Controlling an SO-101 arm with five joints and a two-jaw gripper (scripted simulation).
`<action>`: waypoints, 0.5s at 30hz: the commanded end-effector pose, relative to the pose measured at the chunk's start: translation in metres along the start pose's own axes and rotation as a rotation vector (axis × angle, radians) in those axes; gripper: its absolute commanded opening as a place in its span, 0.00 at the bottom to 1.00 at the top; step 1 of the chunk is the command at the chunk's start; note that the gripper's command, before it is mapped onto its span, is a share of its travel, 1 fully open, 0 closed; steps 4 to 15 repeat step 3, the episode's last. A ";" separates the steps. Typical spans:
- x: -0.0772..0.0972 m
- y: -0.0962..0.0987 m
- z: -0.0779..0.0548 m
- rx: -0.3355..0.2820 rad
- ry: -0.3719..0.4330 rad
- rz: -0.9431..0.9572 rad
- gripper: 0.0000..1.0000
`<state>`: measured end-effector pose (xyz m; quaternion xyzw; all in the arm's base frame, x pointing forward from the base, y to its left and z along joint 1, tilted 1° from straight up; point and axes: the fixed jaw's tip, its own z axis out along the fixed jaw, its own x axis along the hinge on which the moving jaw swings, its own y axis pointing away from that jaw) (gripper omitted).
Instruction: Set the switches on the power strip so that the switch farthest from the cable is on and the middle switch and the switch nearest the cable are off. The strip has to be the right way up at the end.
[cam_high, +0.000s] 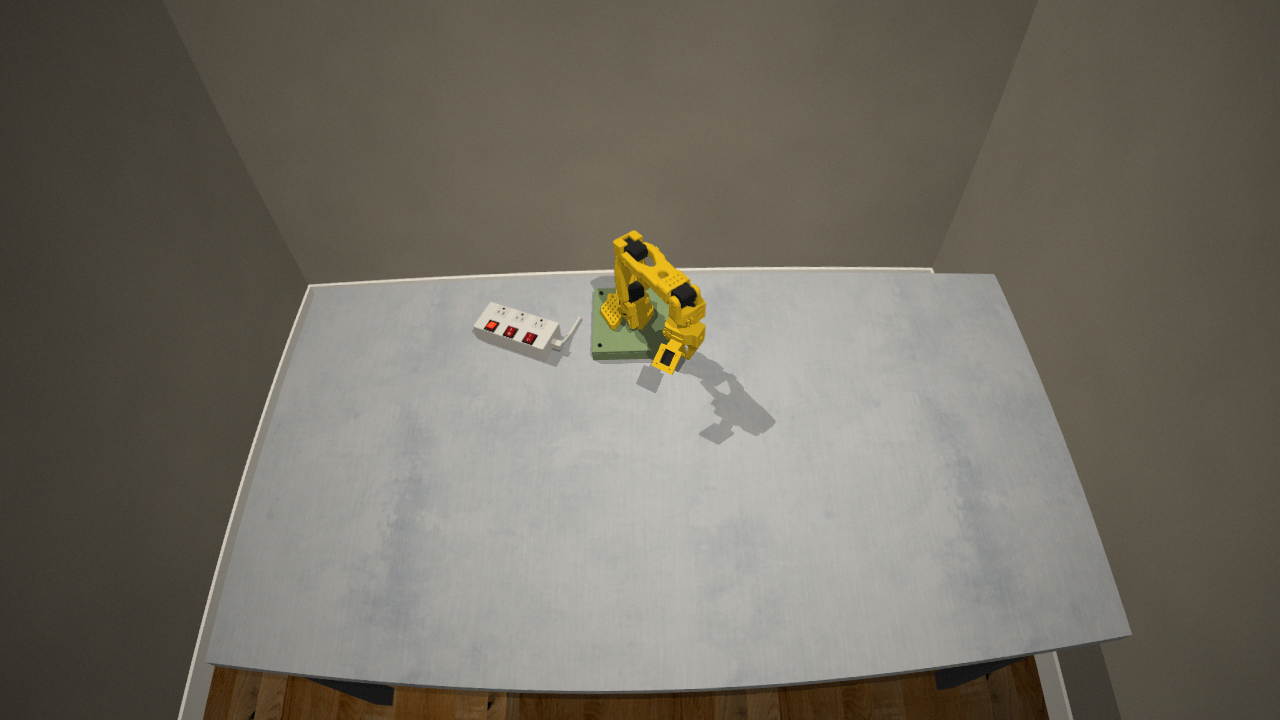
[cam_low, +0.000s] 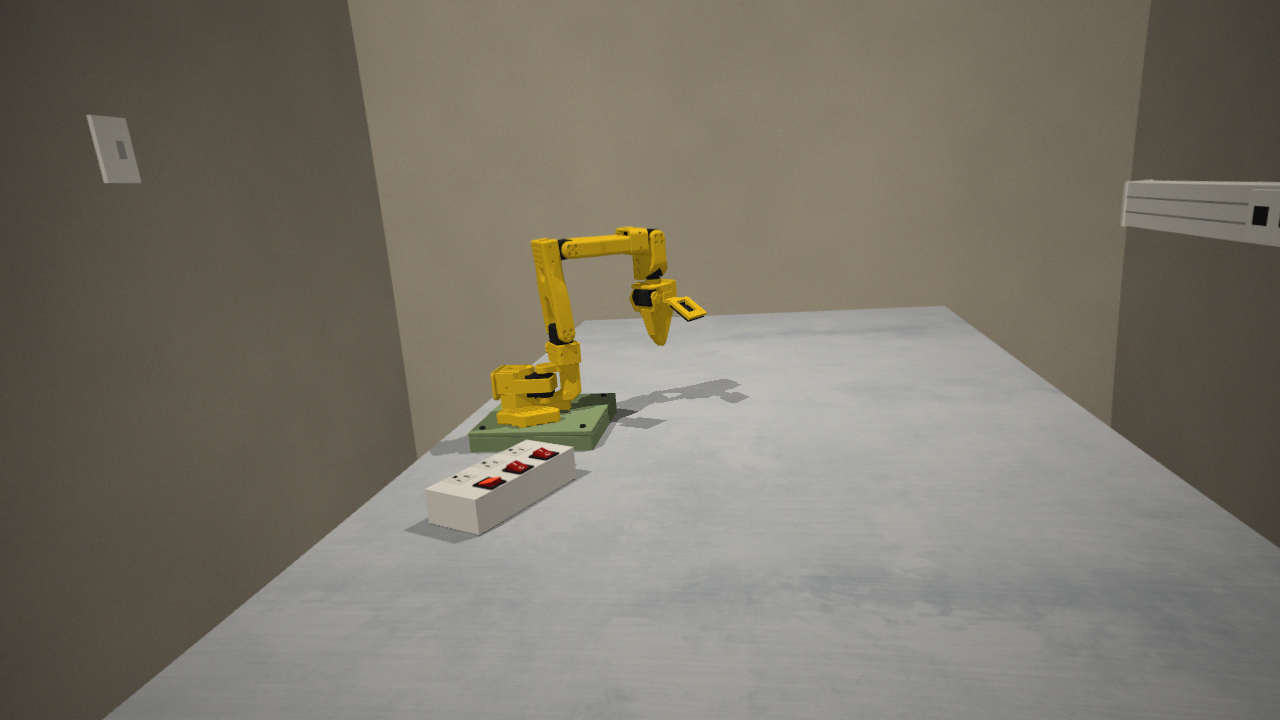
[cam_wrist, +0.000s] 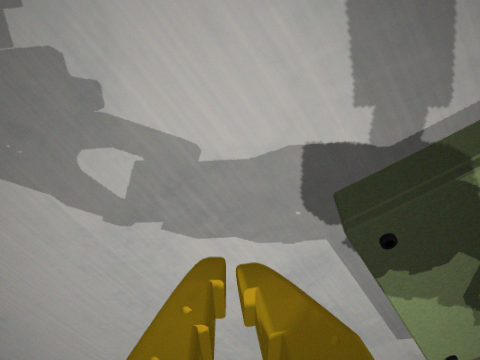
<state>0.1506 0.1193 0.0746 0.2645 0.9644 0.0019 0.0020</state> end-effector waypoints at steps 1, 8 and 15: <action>0.003 -0.003 0.000 0.014 0.006 0.004 0.00; 0.003 -0.003 0.000 0.014 0.006 0.004 0.00; 0.003 -0.003 0.000 0.014 0.006 0.004 0.00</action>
